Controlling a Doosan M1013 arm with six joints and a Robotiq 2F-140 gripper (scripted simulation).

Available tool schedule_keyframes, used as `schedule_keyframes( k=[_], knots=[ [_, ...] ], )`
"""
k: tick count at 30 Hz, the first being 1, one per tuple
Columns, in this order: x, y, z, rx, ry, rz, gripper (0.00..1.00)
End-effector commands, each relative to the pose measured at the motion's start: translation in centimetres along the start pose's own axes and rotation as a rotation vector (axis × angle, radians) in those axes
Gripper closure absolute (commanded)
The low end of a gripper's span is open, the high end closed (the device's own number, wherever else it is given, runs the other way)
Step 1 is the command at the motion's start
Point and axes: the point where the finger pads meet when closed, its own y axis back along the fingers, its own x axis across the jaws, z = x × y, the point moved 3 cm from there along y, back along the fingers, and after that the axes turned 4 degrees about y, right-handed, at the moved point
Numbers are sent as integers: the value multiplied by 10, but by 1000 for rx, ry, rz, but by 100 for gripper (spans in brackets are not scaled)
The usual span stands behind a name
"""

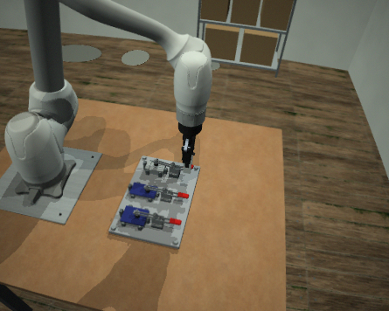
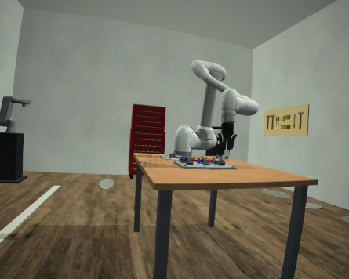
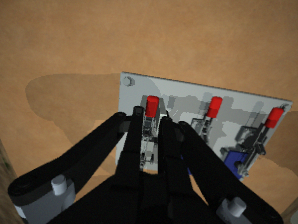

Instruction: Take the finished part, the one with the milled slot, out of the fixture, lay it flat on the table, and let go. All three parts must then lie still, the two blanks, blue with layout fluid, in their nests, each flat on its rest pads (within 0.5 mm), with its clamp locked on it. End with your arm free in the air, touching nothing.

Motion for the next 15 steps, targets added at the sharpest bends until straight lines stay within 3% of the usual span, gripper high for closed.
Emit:
schedule_keyframes(
  k=[1, 15],
  knots=[
    [0, 2, 2, 0, 0, 0, 89],
    [-1, 9, 9, 0, 0, 0, 89]
  ],
)
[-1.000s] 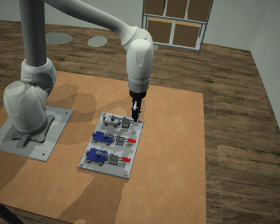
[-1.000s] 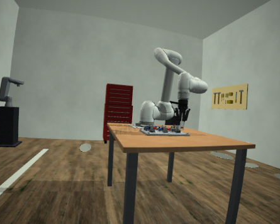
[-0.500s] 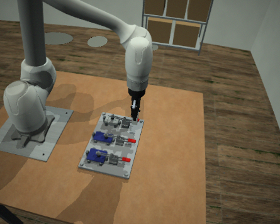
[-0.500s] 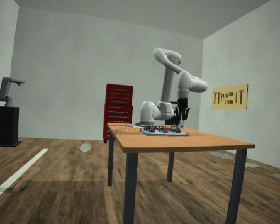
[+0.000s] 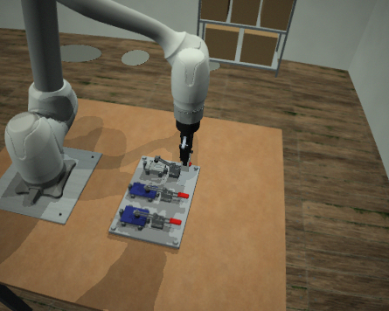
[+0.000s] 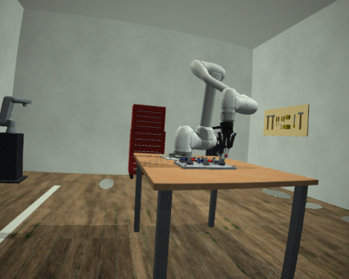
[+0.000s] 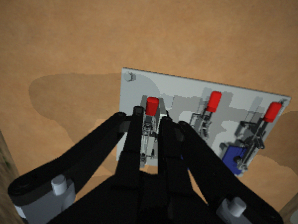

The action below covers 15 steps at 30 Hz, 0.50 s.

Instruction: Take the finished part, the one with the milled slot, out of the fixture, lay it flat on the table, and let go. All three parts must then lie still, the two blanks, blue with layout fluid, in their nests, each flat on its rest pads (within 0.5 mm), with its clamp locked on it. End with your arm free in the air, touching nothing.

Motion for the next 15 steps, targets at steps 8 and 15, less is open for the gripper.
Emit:
schedule_keyframes(
  k=[8, 15],
  knots=[
    [0, 5, 7, 0, 0, 0, 89],
    [-1, 6, 11, 0, 0, 0, 89]
  ],
)
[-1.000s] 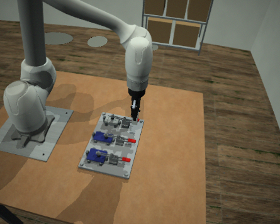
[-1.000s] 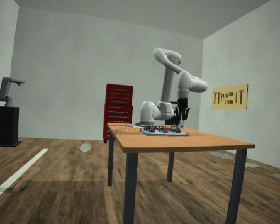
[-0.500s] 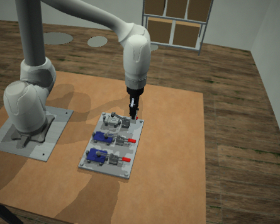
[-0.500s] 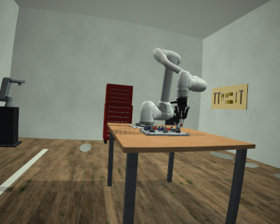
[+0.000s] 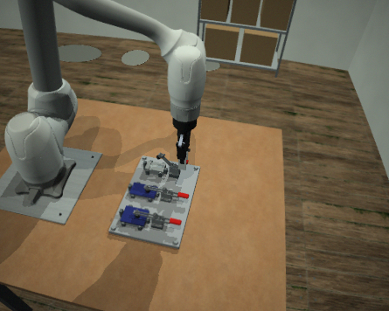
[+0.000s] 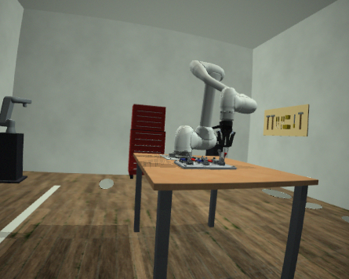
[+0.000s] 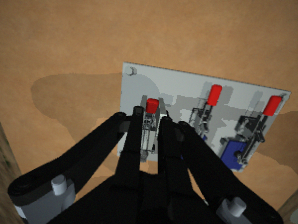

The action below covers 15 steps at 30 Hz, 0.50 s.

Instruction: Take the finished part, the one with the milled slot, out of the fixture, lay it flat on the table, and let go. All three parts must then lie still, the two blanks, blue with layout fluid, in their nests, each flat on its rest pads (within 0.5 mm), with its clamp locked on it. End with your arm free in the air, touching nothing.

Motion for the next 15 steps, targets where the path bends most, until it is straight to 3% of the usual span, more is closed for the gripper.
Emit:
schedule_keyframes(
  k=[1, 15],
  knots=[
    [0, 0, 1, -1, 0, 0, 89],
    [-1, 3, 12, -1, 0, 0, 89]
  ],
)
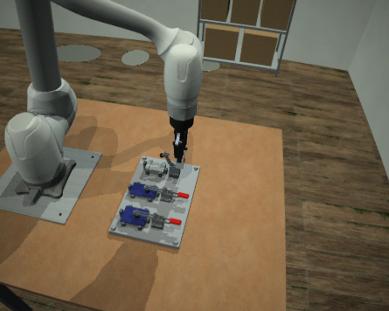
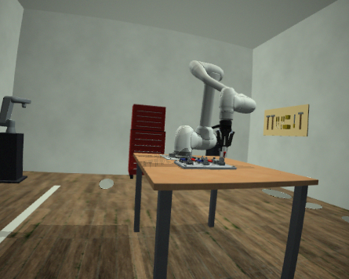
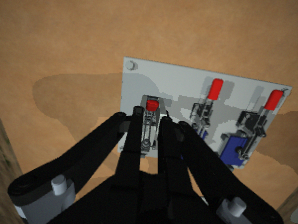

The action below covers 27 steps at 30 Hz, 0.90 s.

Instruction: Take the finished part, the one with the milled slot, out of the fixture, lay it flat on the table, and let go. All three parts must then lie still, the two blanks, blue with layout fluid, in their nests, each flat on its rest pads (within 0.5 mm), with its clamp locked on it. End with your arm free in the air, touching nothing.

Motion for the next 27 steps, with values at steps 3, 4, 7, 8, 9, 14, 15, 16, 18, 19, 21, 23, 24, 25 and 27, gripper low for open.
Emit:
schedule_keyframes(
  k=[3, 4, 7, 8, 9, 14, 15, 16, 18, 19, 21, 23, 24, 25, 27],
  knots=[
    [0, 0, 2, -1, 0, 0, 89],
    [0, 0, 3, -1, 0, 0, 89],
    [0, 1, 5, -1, 0, 0, 89],
    [0, 1, 5, -1, 0, 0, 89],
    [0, 1, 6, -1, 0, 0, 89],
    [-1, 1, 8, -1, 0, 0, 89],
    [-1, 1, 9, -1, 0, 0, 89],
    [-1, 1, 9, -1, 0, 0, 89],
    [-1, 1, 10, -1, 0, 0, 89],
    [-1, 1, 10, -1, 0, 0, 89],
    [-1, 1, 10, -1, 0, 0, 89],
    [-1, 1, 11, -1, 0, 0, 89],
    [-1, 1, 11, -1, 0, 0, 89],
    [-1, 1, 12, -1, 0, 0, 89],
    [-1, 1, 12, -1, 0, 0, 89]
  ],
)
